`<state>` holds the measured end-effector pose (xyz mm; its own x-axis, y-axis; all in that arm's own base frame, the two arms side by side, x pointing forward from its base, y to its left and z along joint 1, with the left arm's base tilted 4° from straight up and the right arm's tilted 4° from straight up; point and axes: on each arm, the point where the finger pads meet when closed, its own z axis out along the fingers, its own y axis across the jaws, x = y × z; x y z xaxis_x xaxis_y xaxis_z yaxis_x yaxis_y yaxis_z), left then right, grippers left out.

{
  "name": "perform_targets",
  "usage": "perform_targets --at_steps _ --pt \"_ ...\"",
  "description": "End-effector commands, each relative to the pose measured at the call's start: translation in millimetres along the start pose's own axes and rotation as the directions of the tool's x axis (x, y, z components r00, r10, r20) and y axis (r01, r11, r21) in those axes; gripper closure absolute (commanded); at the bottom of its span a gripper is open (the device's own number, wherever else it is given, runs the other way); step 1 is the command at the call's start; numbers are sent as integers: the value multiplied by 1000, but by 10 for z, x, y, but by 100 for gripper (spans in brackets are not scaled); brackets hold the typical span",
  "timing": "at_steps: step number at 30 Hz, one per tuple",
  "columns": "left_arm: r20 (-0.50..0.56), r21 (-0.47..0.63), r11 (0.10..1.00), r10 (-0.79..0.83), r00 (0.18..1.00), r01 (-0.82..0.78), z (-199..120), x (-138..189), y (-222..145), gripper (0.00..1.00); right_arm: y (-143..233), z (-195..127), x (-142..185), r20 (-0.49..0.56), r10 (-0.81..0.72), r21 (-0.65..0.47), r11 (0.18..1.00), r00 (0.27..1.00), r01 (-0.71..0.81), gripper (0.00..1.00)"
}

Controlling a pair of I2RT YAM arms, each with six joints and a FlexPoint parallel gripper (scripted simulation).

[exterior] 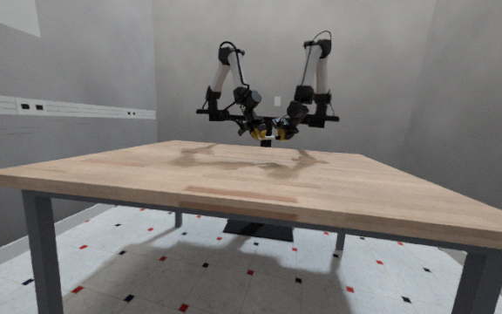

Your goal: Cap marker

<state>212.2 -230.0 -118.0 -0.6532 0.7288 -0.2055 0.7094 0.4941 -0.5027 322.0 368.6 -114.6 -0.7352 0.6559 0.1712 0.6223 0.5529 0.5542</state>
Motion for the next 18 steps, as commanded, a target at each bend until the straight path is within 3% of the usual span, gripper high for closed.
perform_targets --at_steps 1,14,18 --pt "77 10 998 60 995 -61 -85 -259 -71 93 214 -36 267 -57 -39 -54 998 998 36 94" --pt "218 -35 986 169 961 -165 -196 -643 -53 93 203 -48 821 -201 -94 -65 994 975 82 94" --pt "233 -41 983 181 956 -176 -209 -685 -52 93 201 -14 838 -174 -84 -60 995 981 74 94"
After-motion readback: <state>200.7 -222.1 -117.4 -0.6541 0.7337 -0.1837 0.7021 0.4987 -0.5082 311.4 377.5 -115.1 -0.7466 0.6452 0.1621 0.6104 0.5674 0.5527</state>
